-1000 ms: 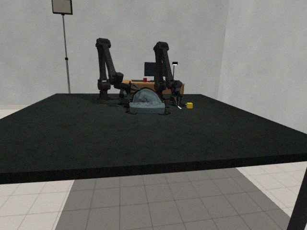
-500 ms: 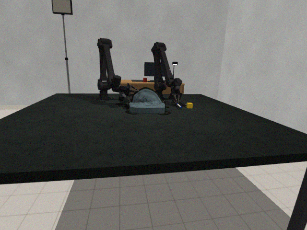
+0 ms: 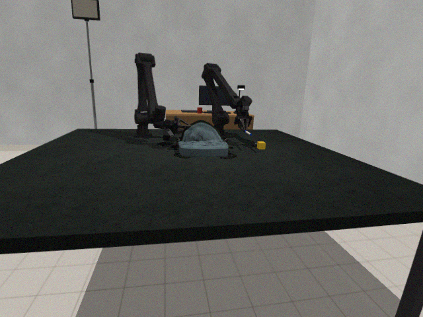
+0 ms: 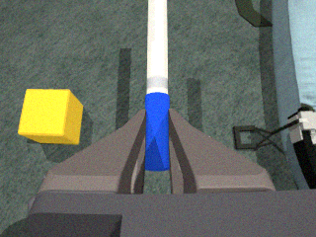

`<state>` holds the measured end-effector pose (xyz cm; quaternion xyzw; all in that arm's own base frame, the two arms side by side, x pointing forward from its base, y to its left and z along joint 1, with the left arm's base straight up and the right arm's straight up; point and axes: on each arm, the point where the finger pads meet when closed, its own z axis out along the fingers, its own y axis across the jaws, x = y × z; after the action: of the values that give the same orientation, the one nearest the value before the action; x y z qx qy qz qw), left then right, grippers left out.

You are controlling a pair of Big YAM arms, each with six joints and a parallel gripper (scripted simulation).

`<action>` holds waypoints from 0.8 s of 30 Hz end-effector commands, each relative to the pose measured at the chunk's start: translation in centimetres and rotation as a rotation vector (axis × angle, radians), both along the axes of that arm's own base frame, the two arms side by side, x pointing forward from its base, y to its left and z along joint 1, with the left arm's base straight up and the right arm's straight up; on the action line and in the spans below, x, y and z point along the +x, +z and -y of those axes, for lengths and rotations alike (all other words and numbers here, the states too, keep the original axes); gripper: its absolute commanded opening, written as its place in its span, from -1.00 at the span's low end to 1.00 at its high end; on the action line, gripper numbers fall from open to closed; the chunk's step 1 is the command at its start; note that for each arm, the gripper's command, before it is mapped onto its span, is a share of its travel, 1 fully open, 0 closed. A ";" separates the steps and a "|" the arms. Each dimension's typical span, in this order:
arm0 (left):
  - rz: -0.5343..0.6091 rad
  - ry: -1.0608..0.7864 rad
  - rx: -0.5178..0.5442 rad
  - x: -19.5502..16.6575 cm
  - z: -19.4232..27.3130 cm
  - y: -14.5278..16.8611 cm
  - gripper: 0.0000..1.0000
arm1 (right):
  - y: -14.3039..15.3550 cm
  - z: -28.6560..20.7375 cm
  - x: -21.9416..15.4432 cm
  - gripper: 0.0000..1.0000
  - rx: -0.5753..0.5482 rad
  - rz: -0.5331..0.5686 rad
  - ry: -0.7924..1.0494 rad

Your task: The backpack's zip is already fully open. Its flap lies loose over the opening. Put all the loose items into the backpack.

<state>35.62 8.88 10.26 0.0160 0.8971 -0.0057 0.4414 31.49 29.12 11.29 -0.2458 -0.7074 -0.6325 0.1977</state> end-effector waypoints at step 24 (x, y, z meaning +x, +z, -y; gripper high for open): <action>-0.102 -0.086 0.001 -9.5 10.5 3.8 -0.88 | 1.7 0.3 1.1 -0.36 0.029 0.058 -0.010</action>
<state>27.84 0.83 12.55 0.0614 0.9160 -0.0085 0.3963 31.47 29.14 11.30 -0.2458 -0.7074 -0.6324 0.1983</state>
